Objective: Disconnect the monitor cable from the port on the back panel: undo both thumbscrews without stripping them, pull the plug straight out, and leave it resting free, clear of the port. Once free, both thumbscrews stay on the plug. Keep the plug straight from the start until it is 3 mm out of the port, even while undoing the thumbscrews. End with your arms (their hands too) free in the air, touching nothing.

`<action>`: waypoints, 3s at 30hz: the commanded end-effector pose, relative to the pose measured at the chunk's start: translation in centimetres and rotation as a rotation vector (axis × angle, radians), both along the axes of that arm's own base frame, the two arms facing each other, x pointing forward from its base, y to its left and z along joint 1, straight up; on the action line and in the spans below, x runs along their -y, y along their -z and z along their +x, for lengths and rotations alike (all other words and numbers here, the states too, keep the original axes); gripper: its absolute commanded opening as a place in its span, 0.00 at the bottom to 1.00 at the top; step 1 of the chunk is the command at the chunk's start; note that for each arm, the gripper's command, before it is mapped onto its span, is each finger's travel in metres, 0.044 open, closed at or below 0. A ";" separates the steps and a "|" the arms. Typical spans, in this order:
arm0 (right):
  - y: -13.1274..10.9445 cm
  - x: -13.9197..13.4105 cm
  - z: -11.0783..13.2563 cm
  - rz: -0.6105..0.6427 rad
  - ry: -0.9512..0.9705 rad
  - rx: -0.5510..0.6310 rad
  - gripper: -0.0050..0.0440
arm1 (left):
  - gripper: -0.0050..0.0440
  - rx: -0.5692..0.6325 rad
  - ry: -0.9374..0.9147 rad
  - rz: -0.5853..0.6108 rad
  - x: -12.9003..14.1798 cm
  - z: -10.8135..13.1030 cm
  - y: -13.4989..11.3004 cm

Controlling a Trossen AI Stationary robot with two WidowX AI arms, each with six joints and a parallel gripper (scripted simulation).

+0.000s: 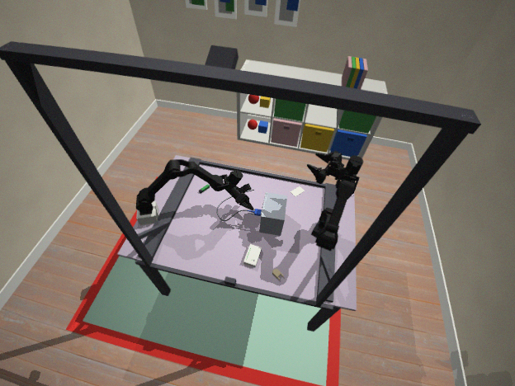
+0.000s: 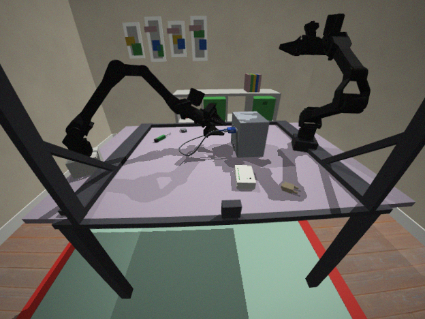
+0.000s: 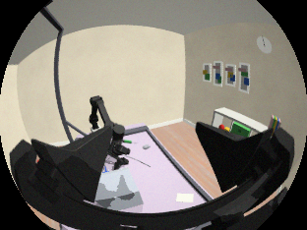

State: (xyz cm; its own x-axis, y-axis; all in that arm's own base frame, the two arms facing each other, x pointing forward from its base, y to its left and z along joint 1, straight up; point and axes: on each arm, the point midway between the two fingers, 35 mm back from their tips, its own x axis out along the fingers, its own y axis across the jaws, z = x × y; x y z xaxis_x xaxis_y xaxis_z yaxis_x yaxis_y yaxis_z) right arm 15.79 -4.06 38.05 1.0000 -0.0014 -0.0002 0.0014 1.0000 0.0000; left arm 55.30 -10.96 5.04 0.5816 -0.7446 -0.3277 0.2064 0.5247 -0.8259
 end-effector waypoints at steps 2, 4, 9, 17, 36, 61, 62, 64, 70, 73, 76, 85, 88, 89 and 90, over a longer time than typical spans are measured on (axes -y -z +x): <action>-0.3 -0.1 0.0 -0.006 -0.001 0.001 1.00 | 0.61 0.041 0.000 0.009 0.0 0.3 -1.9; -0.3 -0.1 0.0 -0.006 -0.001 0.001 1.00 | 0.61 0.041 0.000 0.009 0.0 0.3 -1.9; -0.3 -0.1 0.0 -0.006 -0.001 0.001 1.00 | 0.36 0.041 0.000 0.009 0.0 0.3 -1.9; -0.3 -0.1 0.0 -0.006 -0.001 0.001 1.00 | 0.10 0.041 0.000 0.009 0.0 0.3 -1.9; -0.3 -0.1 0.0 -0.006 -0.001 0.001 1.00 | 0.10 -0.001 0.002 -0.092 -0.1 0.3 -1.7; -0.3 -0.1 0.0 -0.006 -0.001 0.001 1.00 | 0.10 -0.077 0.003 -0.281 -0.3 0.4 -1.3; -0.3 -0.1 0.0 -0.006 -0.001 0.001 1.00 | 0.10 -0.078 0.003 -0.285 -0.3 0.4 -1.3; -0.3 -0.1 0.0 -0.006 -0.001 0.001 1.00 | 0.10 -0.090 0.003 -0.314 -0.3 0.4 -1.2; -0.3 -0.1 0.0 -0.006 -0.001 0.001 1.00 | 0.10 -0.109 0.004 -0.360 -0.3 0.4 -1.1; -0.3 -0.1 0.0 -0.006 -0.001 0.001 1.00 | 0.10 -0.116 0.004 -0.378 -0.3 0.4 -1.1; -0.3 -0.1 0.0 -0.006 -0.001 0.001 1.00 | 0.10 -0.130 0.005 -0.410 -0.3 0.4 -1.0; -0.3 -0.1 0.0 -0.006 -0.001 0.001 1.00 | 0.10 -0.157 0.005 -0.479 -0.4 0.4 -0.8; -0.3 -0.1 0.0 -0.006 -0.001 0.001 1.00 | 0.10 -0.169 0.005 -0.508 -0.4 0.4 -0.8; -0.3 -0.1 0.0 -0.006 -0.001 0.001 1.00 | 0.10 -0.169 0.005 -0.508 -0.4 0.4 -0.8; -0.3 -0.1 0.0 -0.006 -0.001 0.001 1.00 | 0.10 -0.176 0.006 -0.526 -0.4 0.4 -0.7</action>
